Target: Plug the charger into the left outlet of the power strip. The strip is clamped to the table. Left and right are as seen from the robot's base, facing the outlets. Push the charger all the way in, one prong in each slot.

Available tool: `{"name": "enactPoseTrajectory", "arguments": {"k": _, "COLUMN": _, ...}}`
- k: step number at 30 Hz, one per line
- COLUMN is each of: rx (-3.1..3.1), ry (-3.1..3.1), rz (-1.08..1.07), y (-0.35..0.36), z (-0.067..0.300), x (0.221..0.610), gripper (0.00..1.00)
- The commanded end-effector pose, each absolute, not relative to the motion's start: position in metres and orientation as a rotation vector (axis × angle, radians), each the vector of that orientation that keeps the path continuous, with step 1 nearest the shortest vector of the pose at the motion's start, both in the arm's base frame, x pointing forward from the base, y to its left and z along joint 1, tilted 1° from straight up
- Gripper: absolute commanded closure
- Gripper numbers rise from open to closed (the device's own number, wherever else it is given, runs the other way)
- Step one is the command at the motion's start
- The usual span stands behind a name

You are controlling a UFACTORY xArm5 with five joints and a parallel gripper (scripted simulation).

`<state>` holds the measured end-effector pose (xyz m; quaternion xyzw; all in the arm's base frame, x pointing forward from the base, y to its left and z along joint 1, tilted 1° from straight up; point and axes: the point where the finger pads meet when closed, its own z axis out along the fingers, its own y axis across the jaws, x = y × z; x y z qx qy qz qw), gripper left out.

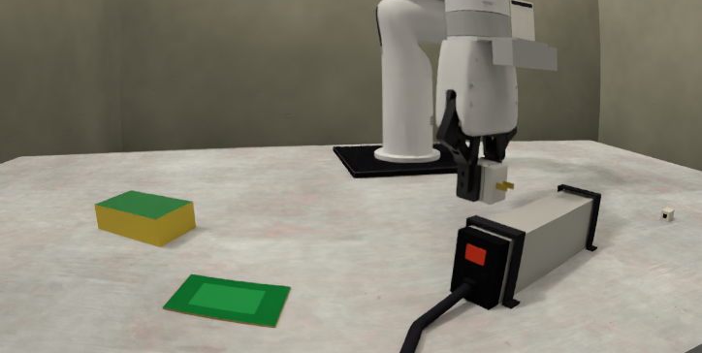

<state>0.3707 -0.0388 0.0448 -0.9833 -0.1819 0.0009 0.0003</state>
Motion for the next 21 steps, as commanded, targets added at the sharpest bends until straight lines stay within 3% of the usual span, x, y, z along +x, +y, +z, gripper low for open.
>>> {"name": "enactPoseTrajectory", "arguments": {"k": 1, "rx": -3.09, "ry": -0.572, "rz": -0.002, "y": -0.039, "z": 0.042, "x": 0.372, "gripper": 1.0}}
{"name": "enactPoseTrajectory", "arguments": {"k": 21, "rx": -3.09, "ry": -0.572, "rz": -0.002, "y": -0.039, "z": 0.025, "x": 0.372, "gripper": 1.0}}
